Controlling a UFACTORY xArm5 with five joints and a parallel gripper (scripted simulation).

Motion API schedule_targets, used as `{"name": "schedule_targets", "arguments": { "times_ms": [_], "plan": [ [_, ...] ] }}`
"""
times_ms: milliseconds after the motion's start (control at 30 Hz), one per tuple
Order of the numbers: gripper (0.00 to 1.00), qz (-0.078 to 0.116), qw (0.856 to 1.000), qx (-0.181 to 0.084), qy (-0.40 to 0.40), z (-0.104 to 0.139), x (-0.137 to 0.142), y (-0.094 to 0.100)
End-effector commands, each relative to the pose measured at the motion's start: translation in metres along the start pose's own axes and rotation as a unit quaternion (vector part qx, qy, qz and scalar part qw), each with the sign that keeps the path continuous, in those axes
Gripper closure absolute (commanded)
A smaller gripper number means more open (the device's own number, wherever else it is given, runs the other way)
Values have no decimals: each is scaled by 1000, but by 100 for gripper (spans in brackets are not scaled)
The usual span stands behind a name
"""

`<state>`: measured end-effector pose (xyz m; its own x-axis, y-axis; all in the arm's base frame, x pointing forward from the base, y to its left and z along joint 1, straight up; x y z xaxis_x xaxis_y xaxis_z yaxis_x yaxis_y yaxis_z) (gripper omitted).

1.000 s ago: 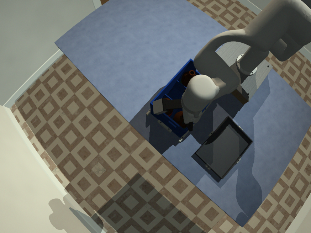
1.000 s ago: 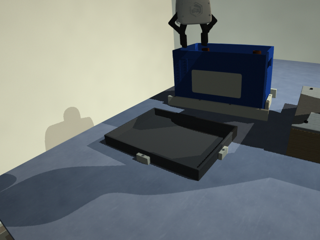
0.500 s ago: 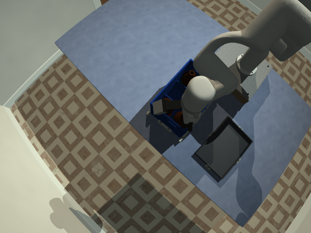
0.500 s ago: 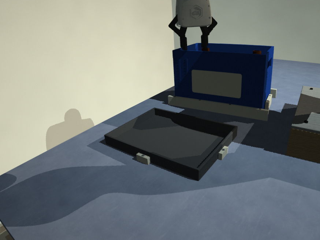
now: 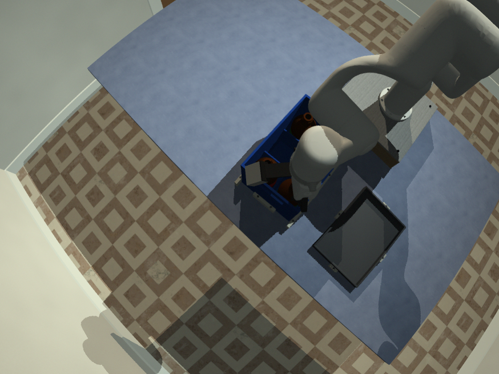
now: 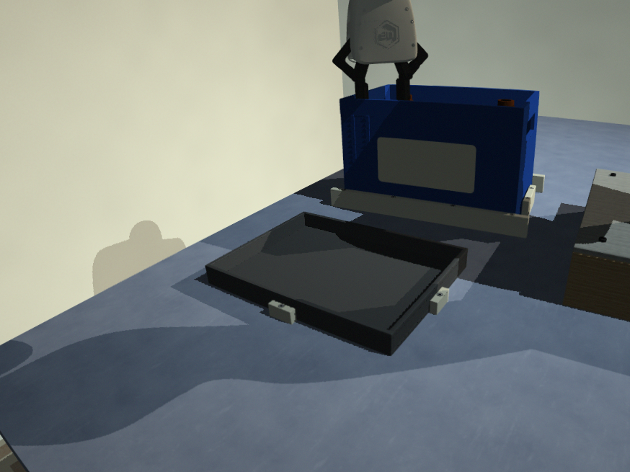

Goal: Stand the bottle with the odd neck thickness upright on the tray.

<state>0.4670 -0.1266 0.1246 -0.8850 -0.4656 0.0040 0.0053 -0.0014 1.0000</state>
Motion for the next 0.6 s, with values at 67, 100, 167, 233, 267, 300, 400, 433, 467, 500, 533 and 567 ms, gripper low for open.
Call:
{"name": "schedule_targets", "arguments": {
  "times_ms": [67, 100, 167, 233, 267, 300, 400, 433, 467, 500, 533, 567],
  "plan": [
    [35, -2, 1000, 1, 0, -1, -1, -5],
    [35, -2, 1000, 1, 0, -1, -1, -6],
    [35, -2, 1000, 1, 0, -1, -1, -8],
    [35, -2, 1000, 1, 0, -1, -1, -8],
    [35, -2, 1000, 1, 0, -1, -1, -9],
    [35, -2, 1000, 1, 0, -1, -1, -10],
    [35, -2, 1000, 1, 0, -1, -1, -12],
    [35, -2, 1000, 1, 0, -1, -1, -13],
    [35, -2, 1000, 1, 0, -1, -1, -13],
    [35, -2, 1000, 1, 0, -1, -1, -14],
    [35, -2, 1000, 1, 0, -1, -1, -14],
    [35, -2, 1000, 1, 0, -1, -1, -14]
  ]
}}
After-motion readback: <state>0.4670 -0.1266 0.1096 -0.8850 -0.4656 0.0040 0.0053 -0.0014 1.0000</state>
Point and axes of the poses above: the point where the finger pads meet when closed, its own y axis back along the fingers, its own x axis across the jaws, z = x × y, the point moved 2 cm from there along y, back along the fingers, and after that the axes turned 13 degrees about -y, right-handed, at the moved point
